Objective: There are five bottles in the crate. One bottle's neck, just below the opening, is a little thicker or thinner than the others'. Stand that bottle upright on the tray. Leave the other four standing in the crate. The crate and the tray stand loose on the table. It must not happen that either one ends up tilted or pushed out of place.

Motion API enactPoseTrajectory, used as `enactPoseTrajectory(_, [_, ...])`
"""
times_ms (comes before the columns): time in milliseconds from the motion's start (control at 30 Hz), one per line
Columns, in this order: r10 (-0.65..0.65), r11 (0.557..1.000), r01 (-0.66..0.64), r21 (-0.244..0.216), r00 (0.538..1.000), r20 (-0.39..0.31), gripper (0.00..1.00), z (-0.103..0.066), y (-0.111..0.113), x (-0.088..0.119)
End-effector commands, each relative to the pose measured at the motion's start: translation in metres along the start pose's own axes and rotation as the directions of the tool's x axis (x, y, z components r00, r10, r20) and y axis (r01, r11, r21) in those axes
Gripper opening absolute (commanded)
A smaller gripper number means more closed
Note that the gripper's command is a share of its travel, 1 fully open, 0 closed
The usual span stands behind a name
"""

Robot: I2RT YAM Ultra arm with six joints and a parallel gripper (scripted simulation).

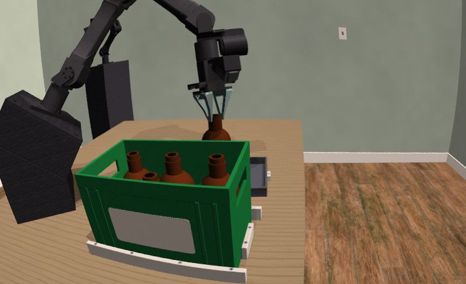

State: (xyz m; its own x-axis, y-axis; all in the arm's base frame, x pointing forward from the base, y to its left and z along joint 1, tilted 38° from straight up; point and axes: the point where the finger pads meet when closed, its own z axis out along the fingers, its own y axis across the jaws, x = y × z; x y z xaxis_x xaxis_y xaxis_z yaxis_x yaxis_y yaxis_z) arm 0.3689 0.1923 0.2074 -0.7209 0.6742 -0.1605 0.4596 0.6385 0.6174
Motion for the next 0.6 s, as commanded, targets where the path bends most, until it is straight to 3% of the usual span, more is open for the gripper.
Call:
enactPoseTrajectory(0, [0.005,0.999,-0.004,-0.033,0.999,0.037,0.0,-0.009,0.008,-0.007])
enactPoseTrajectory(133, [0.005,1.0,-0.005,-0.013,1.0,0.025,0.0,0.001,0.003,-0.004])
enactPoseTrajectory(267, [0.006,1.0,-0.005,-0.027,0.999,0.033,0.0,-0.002,0.007,-0.007])
enactPoseTrajectory(433, [0.006,1.0,-0.006,-0.008,1.0,0.023,0.0,0.005,0.0,-0.003])
enactPoseTrajectory(467, [0.002,0.999,0.0,-0.038,0.999,0.035,0.0,-0.001,0.013,-0.007])
enactPoseTrajectory(567, [0.002,0.999,-0.001,-0.042,0.999,0.038,0.0,-0.002,0.013,-0.007])
